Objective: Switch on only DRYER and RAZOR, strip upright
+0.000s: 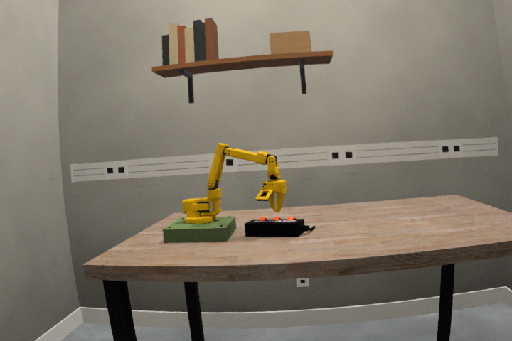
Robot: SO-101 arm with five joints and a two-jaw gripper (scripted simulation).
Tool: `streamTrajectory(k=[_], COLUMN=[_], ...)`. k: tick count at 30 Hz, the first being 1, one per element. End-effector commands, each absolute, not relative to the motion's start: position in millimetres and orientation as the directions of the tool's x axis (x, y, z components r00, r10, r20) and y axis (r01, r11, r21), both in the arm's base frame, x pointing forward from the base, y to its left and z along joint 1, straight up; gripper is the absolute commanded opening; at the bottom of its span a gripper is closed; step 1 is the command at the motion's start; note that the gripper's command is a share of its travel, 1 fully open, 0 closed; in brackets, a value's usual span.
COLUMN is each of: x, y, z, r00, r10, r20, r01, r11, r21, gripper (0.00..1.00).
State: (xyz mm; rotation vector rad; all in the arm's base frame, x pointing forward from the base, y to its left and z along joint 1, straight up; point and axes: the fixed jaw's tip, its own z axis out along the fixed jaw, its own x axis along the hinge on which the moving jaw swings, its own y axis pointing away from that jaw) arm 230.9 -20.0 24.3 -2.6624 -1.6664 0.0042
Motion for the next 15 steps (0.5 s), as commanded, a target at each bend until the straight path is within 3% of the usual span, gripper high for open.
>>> streamTrajectory(k=[1,15], x=[230.7,230.7], y=[-18.1,-18.2], z=[23.2,18.2], r00=[0.422,0.422], r10=[0.907,0.907], r20=[0.001,0.001], r01=[0.907,0.907], r11=[-0.422,-0.422], r21=[0.003,0.003], gripper=[0.0,0.0])
